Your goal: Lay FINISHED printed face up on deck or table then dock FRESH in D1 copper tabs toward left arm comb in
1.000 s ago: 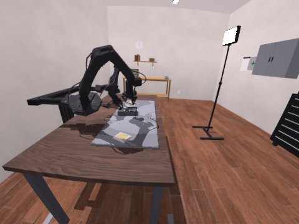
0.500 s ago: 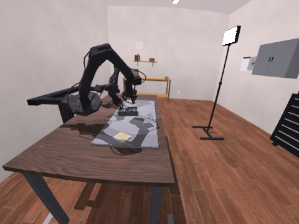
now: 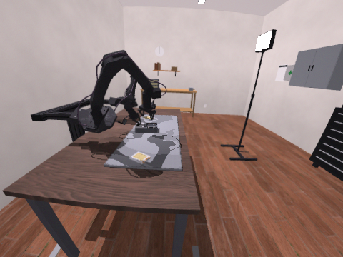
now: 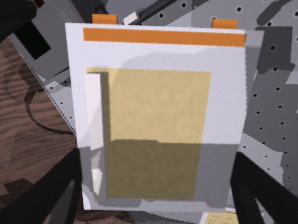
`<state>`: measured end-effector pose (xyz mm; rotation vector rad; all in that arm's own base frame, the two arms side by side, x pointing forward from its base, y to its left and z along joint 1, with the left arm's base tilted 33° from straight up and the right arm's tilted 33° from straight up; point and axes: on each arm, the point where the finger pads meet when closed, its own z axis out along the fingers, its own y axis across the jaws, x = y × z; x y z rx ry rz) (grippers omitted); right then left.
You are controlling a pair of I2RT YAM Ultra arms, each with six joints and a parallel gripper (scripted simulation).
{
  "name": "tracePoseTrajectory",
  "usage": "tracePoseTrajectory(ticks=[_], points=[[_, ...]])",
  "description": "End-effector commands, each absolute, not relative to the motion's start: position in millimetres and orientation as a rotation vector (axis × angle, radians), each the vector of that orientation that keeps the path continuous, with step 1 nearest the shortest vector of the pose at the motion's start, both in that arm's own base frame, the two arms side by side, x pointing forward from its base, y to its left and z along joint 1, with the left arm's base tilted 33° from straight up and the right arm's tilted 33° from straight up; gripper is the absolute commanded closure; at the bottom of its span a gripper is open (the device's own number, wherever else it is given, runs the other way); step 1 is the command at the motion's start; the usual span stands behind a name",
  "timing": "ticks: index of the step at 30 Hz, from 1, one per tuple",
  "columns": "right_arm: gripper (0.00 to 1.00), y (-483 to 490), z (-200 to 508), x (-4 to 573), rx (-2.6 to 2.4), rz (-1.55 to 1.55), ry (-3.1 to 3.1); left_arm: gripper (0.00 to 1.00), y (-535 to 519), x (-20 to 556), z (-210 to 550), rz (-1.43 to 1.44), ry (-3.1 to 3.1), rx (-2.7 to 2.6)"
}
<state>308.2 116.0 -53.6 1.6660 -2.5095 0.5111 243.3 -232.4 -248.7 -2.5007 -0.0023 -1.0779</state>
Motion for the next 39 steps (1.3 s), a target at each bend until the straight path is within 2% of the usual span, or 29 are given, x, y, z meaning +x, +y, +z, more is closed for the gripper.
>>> tracePoseTrajectory(ticks=[1,23,39], points=[[1.00,120,-44,309,1.682,0.511,-2.534,1.00,-177,211,-288,-0.822,0.060,-2.464],[1.00,182,-108,325,2.318,0.335,-1.968,1.00,-177,211,-288,-0.822,0.060,-2.464],[1.00,218,-140,335,2.404,0.310,-1.939,1.00,-177,211,-288,-0.822,0.060,-2.464]])
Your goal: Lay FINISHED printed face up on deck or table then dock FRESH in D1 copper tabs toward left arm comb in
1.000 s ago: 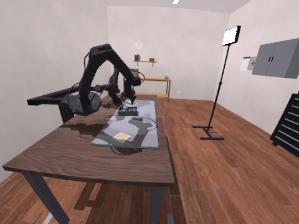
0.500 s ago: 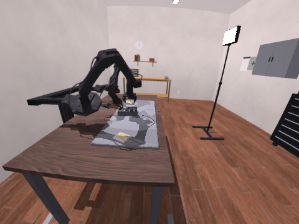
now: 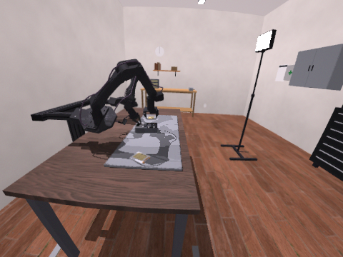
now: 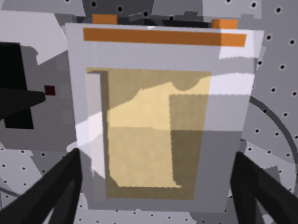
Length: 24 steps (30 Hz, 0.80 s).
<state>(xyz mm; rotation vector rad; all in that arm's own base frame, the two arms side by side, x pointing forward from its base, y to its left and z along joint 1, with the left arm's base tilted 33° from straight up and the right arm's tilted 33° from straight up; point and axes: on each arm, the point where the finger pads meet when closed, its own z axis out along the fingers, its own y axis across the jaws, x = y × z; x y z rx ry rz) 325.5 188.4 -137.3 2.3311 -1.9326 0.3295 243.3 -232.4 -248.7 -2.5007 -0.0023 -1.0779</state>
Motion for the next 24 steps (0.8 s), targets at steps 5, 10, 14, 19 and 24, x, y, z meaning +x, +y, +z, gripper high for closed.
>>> tracePoseTrajectory(ticks=[5,10,14,19,24], points=[[1.00,220,-142,336,2.404,0.310,-1.939,1.00,-177,211,-288,-0.822,0.060,-2.464],[1.00,218,-138,335,2.369,0.320,-1.989,1.00,-177,211,-288,-0.822,0.060,-2.464],[1.00,215,-133,334,2.369,0.320,-1.989,1.00,-177,211,-288,-0.822,0.060,-2.464],[1.00,214,-132,334,2.369,0.320,-1.989,1.00,-177,211,-288,-0.822,0.060,-2.464],[1.00,214,-132,334,2.369,0.320,-1.989,1.00,-177,211,-288,-0.822,0.060,-2.464]])
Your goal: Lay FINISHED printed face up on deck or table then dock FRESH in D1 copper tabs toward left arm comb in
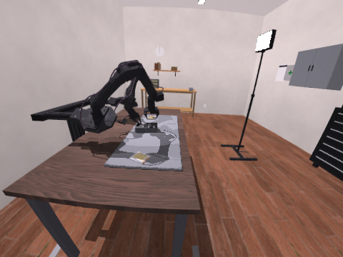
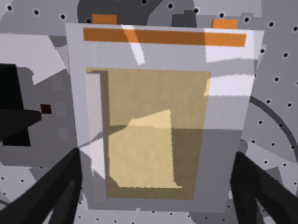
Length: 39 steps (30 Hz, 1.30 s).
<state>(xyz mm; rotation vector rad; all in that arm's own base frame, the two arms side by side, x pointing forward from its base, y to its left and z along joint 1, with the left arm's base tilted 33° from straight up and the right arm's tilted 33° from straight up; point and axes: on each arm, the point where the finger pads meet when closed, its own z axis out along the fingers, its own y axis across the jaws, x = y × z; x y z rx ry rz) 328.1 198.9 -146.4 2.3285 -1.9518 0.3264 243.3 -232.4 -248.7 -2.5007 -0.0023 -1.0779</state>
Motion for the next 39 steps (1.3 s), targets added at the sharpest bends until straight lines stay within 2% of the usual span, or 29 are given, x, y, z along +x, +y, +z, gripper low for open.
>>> tracePoseTrajectory(ticks=[1,36,39], points=[[1.00,214,-130,334,2.357,0.328,-2.005,1.00,-177,211,-288,-0.822,0.060,-2.464],[1.00,200,-125,324,2.337,0.321,-1.982,1.00,-177,211,-288,-0.822,0.060,-2.464],[1.00,197,-128,325,2.295,0.400,-1.950,1.00,-177,211,-288,-0.822,0.060,-2.464]])
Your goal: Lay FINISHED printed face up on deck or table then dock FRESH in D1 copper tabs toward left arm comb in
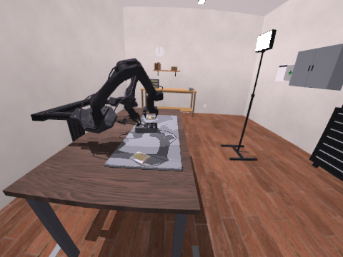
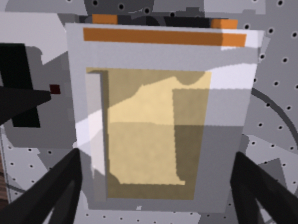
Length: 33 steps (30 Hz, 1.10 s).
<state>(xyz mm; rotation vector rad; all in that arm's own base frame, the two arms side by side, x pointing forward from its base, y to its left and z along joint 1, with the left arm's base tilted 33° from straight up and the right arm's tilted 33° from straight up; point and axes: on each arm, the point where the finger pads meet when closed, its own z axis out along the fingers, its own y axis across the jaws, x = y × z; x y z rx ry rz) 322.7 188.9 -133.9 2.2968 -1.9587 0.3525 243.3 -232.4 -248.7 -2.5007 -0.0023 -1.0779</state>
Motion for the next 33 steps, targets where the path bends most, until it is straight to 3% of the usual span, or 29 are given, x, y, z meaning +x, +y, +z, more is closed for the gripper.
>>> tracePoseTrajectory(ticks=[1,33], points=[[1.00,196,-129,325,2.295,0.400,-1.950,1.00,-177,211,-288,-0.822,0.060,-2.464],[1.00,194,-143,325,2.254,0.469,-1.908,1.00,-177,211,-288,-0.822,0.060,-2.464]])
